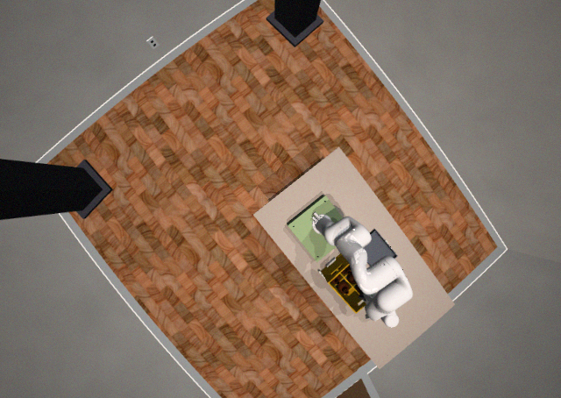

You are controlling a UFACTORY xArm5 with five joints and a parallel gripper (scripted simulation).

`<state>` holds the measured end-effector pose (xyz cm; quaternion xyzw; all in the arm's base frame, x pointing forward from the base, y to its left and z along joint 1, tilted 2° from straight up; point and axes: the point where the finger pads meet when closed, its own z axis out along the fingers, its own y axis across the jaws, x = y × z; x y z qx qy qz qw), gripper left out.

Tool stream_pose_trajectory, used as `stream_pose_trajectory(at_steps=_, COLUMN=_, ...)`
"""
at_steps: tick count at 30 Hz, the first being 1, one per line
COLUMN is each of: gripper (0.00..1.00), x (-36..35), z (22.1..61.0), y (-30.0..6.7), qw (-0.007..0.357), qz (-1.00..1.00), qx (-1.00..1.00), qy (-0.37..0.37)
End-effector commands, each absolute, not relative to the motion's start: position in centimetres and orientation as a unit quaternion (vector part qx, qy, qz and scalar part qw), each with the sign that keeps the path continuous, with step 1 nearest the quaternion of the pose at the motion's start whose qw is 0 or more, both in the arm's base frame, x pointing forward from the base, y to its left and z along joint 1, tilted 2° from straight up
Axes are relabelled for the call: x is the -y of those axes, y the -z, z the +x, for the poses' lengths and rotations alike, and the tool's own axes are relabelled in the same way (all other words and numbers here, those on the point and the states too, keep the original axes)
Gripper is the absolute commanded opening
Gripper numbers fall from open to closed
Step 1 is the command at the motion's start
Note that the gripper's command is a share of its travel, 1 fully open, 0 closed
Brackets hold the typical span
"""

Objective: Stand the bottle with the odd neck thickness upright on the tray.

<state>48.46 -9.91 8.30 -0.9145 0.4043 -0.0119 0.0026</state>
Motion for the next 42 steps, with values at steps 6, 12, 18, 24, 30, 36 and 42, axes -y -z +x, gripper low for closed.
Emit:
stream_pose_trajectory(at_steps=6, gripper=0.65, x=9.9, z=48.6, y=-8.5, qw=0.003, qz=-0.915, qx=-0.404, qy=0.014)
stream_pose_trajectory(at_steps=12, gripper=0.65, x=9.9, z=48.6, y=-8.5, qw=0.003, qz=-0.915, qx=-0.404, qy=0.014)
stream_pose_trajectory(at_steps=18, gripper=0.65, x=9.9, z=48.6, y=-9.1, qw=0.003, qz=-0.915, qx=-0.404, qy=0.014)
stream_pose_trajectory(at_steps=24, gripper=0.65, x=9.9, z=48.5, y=-10.0, qw=0.003, qz=-0.915, qx=-0.404, qy=0.014)
stream_pose_trajectory(at_steps=30, gripper=0.65, x=9.9, z=48.5, y=-11.8, qw=0.003, qz=-0.915, qx=-0.404, qy=0.014)
stream_pose_trajectory(at_steps=36, gripper=0.65, x=9.9, z=48.4, y=-13.6, qw=0.003, qz=-0.915, qx=-0.404, qy=0.014)
stream_pose_trajectory(at_steps=42, gripper=0.65, x=9.9, z=48.4, y=-15.1, qw=0.003, qz=-0.915, qx=-0.404, qy=0.014)
